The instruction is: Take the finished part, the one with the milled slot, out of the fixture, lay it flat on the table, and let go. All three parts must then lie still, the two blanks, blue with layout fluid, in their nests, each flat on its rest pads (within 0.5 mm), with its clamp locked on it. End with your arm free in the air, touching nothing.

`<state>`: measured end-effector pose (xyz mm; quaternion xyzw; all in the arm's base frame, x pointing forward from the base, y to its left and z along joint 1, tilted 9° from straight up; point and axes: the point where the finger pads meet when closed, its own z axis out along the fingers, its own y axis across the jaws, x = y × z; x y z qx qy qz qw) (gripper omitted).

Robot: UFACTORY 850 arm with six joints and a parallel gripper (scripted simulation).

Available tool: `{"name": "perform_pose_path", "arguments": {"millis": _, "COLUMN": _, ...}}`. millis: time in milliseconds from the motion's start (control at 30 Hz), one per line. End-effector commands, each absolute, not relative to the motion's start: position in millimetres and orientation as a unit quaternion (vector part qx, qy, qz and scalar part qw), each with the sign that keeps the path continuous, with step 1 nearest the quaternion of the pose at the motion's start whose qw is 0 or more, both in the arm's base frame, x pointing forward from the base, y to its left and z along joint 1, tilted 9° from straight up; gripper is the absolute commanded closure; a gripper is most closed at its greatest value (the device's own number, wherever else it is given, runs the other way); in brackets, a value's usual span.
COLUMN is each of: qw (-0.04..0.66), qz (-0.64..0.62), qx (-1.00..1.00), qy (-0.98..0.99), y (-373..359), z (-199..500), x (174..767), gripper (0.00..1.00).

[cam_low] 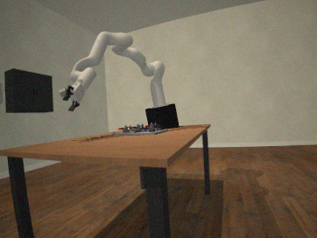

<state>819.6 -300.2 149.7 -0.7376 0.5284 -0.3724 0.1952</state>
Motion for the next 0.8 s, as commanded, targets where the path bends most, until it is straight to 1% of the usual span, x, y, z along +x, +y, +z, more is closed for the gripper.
{"name": "perform_pose_path", "arguments": {"millis": 0, "qw": 0.200, "qz": -0.369, "qx": -0.742, "qy": 0.523, "y": -296, "z": 153, "x": 821, "gripper": 0.00}}
{"name": "perform_pose_path", "arguments": {"millis": 400, "qw": 0.200, "qz": -0.369, "qx": -0.742, "qy": 0.523, "y": -296, "z": 153, "x": 821, "gripper": 0.00}}
{"name": "perform_pose_path", "arguments": {"millis": 500, "qw": 0.222, "qz": -0.359, "qx": -0.772, "qy": 0.475, "y": -252, "z": 170, "x": 827, "gripper": 0.00}}
{"name": "perform_pose_path", "arguments": {"millis": 767, "qw": 0.223, "qz": -0.358, "qx": -0.773, "qy": 0.474, "y": -251, "z": 170, "x": 827, "gripper": 0.00}}
